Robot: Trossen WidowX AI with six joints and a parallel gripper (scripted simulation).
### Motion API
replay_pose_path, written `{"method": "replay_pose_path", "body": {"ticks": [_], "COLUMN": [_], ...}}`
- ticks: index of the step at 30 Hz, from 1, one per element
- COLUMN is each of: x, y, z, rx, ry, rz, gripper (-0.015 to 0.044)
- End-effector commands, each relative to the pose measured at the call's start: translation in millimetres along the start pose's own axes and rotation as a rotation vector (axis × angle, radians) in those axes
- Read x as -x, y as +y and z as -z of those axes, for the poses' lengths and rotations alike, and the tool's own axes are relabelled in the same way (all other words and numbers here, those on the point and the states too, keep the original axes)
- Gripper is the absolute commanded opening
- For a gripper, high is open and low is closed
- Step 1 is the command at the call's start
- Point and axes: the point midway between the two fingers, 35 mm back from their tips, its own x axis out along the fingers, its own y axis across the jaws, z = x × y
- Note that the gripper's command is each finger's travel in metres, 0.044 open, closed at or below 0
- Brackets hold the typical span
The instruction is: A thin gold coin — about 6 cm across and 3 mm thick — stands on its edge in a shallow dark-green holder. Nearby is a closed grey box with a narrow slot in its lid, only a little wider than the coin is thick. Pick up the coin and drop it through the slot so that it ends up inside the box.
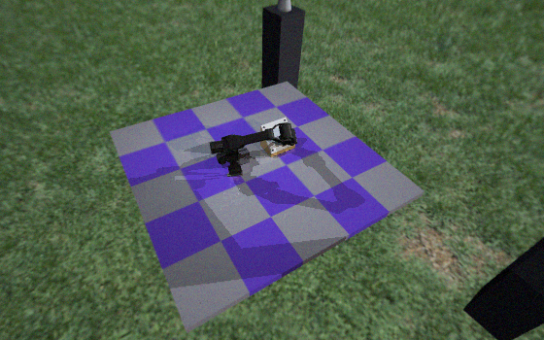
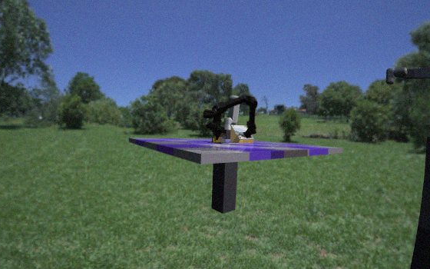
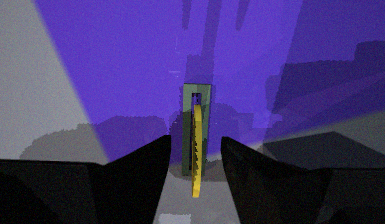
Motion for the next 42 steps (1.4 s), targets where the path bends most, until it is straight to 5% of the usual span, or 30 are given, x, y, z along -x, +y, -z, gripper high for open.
{"method": "replay_pose_path", "body": {"ticks": [1, 7, 13, 42], "x": [-8, -16, -16, 26], "y": [0, 0, 0, -1], "z": [1, 2, 2, -2], "rx": [-0.006, -0.006, -0.006, -0.008], "ry": [0.003, 0.004, 0.004, 0.001], "rz": [-0.004, -0.005, -0.005, 0.001], "gripper": [0.0161, 0.0161, 0.0003, 0.0]}}
